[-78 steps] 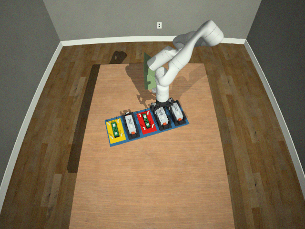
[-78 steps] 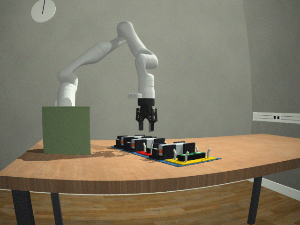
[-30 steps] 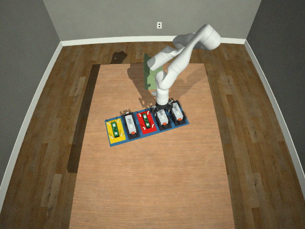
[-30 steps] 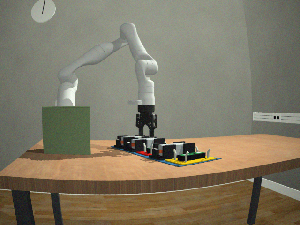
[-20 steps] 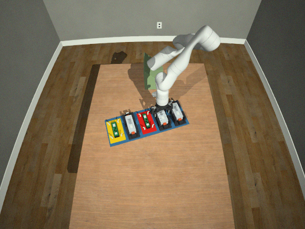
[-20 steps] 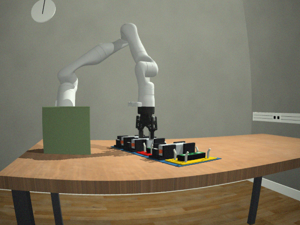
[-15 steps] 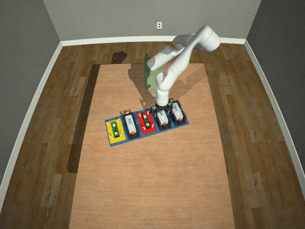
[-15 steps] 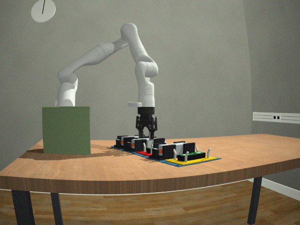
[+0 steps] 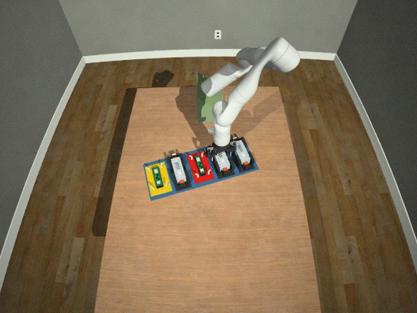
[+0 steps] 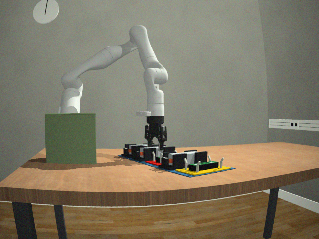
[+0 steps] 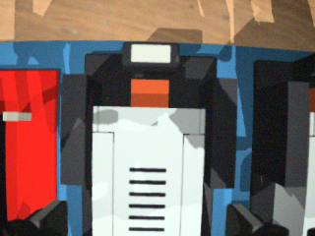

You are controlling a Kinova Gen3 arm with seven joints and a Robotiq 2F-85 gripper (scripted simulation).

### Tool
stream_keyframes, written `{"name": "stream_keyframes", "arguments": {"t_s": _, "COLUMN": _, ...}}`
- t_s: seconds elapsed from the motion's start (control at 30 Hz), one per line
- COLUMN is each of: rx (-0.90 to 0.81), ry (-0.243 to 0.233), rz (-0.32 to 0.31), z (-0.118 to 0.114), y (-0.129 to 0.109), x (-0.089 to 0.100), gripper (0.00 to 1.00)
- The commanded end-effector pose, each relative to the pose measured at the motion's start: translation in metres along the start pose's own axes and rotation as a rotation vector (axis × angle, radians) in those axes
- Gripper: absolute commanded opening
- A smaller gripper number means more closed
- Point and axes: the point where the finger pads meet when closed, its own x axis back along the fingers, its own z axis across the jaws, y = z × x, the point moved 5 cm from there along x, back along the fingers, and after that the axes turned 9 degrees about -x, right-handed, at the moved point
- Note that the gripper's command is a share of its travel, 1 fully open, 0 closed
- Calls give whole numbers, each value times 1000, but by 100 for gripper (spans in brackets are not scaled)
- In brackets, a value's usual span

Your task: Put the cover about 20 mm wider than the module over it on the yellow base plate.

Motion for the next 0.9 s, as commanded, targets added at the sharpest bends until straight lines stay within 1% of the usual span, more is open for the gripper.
{"name": "stream_keyframes", "arguments": {"t_s": 0.0, "rx": 0, "ry": -1, "rz": -2, "z": 0, "y": 0, "x": 0, "gripper": 100}}
{"name": "stream_keyframes", "arguments": {"t_s": 0.4, "rx": 0, "ry": -1, "rz": -2, "z": 0, "y": 0, "x": -10, "gripper": 100}}
{"name": "stream_keyframes", "arguments": {"t_s": 0.63, "rx": 0, "ry": -1, "rz": -2, "z": 0, "y": 0, "x": -10, "gripper": 100}}
{"name": "stream_keyframes", "arguments": {"t_s": 0.67, "rx": 0, "ry": -1, "rz": -2, "z": 0, "y": 0, "x": -10, "gripper": 70}}
{"name": "stream_keyframes", "arguments": {"t_s": 0.87, "rx": 0, "ry": -1, "rz": -2, "z": 0, "y": 0, "x": -10, "gripper": 70}}
